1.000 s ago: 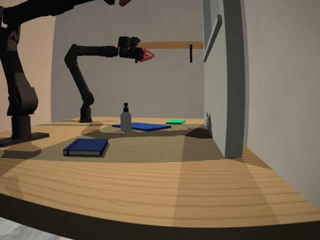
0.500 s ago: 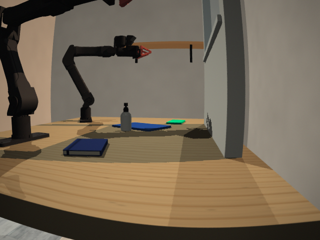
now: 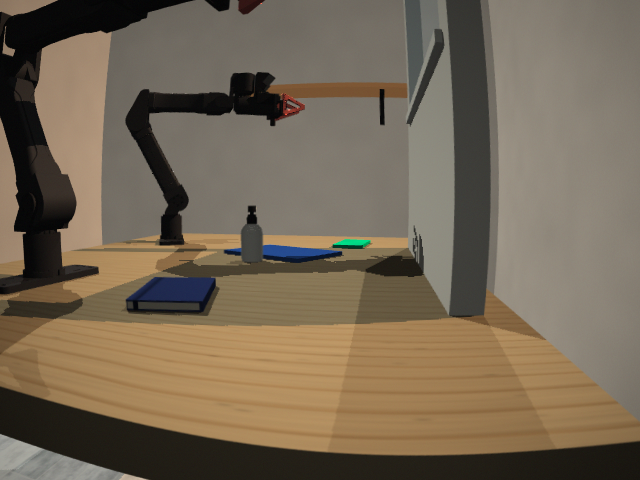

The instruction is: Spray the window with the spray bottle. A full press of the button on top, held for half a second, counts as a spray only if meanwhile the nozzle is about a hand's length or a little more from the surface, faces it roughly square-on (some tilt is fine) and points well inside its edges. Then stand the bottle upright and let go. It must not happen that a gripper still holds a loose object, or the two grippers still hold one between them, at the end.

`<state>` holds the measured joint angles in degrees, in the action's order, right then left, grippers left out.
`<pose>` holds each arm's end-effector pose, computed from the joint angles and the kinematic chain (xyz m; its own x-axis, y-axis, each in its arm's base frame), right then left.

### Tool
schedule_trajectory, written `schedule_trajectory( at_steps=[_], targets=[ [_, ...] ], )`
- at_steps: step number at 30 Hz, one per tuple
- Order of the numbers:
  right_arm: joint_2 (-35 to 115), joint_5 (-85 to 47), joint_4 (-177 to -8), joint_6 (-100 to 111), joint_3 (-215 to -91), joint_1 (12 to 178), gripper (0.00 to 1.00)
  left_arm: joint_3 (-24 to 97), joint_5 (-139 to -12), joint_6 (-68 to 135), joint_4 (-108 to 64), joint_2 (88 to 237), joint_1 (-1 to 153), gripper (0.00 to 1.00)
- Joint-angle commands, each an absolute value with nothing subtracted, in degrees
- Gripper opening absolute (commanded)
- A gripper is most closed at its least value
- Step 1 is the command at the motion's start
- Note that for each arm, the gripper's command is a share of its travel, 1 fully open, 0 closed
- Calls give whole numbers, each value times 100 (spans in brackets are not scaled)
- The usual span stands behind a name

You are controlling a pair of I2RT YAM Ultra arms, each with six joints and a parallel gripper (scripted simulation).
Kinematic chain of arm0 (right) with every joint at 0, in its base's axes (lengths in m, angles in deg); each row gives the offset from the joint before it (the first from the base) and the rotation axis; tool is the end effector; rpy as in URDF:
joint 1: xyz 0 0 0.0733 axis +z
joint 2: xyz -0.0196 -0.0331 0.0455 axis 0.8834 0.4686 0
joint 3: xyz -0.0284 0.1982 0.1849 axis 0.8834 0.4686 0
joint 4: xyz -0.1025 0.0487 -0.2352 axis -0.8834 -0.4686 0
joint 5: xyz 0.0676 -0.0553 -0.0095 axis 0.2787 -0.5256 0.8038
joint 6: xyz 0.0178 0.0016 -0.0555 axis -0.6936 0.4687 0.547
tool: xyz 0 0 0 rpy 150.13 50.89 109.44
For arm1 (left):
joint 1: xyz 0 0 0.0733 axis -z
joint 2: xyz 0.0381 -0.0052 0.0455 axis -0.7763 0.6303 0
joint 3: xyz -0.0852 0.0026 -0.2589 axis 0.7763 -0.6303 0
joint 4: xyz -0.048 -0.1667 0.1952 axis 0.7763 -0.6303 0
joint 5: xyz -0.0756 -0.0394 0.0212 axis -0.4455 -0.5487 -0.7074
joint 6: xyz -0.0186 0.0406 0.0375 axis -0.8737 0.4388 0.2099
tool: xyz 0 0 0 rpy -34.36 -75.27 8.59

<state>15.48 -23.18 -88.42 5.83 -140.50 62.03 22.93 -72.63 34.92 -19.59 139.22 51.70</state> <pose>0.2450 0.0009 0.4076 0.0016 -0.0001 -1.0000 0.0011 1.0000 -0.0001 0.2480 -0.0024 0.4034 -0.0150 -0.0049 -0.9999 0.0118 0.9999 -0.0051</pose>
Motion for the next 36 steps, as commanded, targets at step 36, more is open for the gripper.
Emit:
schedule_trajectory(
  at_steps=[36],
  targets=[
    [1648,-2313,-8836,604,-13999,6208,100,2784,-5076,1657,-2772,15310,8795,59]
  ],
)
